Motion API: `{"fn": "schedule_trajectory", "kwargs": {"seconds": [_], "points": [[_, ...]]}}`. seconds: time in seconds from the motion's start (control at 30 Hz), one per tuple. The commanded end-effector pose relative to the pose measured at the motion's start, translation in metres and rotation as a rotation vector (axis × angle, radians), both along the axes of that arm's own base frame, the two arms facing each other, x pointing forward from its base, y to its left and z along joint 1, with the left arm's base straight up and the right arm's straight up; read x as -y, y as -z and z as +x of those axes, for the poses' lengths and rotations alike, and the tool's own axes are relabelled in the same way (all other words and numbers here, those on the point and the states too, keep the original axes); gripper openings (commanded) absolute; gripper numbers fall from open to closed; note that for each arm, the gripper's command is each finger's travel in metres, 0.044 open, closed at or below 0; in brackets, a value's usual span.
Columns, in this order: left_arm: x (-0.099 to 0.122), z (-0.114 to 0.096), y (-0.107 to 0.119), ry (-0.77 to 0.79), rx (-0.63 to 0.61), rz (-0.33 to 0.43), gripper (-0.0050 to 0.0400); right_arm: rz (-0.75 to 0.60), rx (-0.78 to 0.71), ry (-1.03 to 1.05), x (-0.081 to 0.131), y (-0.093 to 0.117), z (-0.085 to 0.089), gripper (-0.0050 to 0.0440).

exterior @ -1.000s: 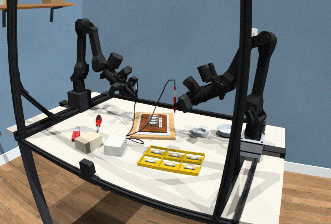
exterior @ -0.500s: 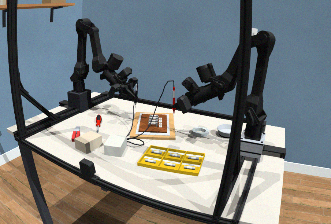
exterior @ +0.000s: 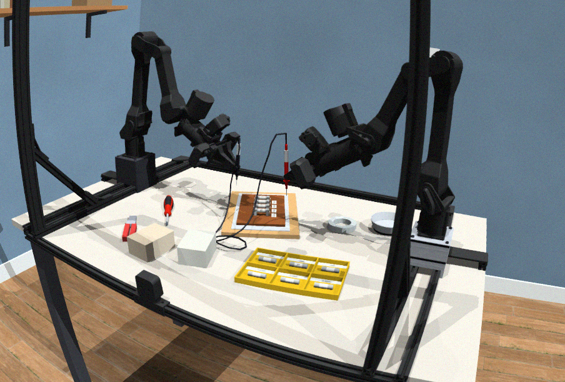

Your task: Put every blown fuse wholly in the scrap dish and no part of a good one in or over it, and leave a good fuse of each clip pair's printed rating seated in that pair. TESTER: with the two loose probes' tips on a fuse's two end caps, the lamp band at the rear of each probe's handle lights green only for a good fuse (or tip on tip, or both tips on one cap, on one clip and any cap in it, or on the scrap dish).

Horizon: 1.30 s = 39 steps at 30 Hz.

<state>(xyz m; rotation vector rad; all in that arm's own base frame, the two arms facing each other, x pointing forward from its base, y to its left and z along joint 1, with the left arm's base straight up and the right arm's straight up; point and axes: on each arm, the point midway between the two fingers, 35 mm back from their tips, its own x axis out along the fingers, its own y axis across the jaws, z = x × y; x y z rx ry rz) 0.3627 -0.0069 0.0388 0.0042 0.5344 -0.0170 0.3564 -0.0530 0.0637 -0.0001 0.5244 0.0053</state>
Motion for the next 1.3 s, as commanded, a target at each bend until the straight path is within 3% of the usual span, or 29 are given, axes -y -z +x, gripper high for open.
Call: {"fn": "schedule_trajectory", "kwargs": {"seconds": [0.0, 0.5, 0.97, 1.27], "points": [[0.004, 0.012, -0.009, -0.002, 0.025, -0.002, -0.005, -0.003, 0.016, 0.004, 0.0, -0.007, 0.012, -0.005], [0.017, 0.034, -0.014, -0.002, 0.026, -0.003, -0.005, -0.004, 0.021, 0.004, -0.002, -0.01, 0.03, -0.005], [0.024, 0.047, -0.021, -0.001, 0.04, -0.004, -0.005, -0.004, 0.021, 0.004, -0.003, 0.003, 0.049, -0.005], [0.024, 0.055, -0.011, 0.0, 0.031, -0.003, -0.005, -0.004, 0.021, 0.004, -0.002, 0.008, 0.057, -0.005]]}}
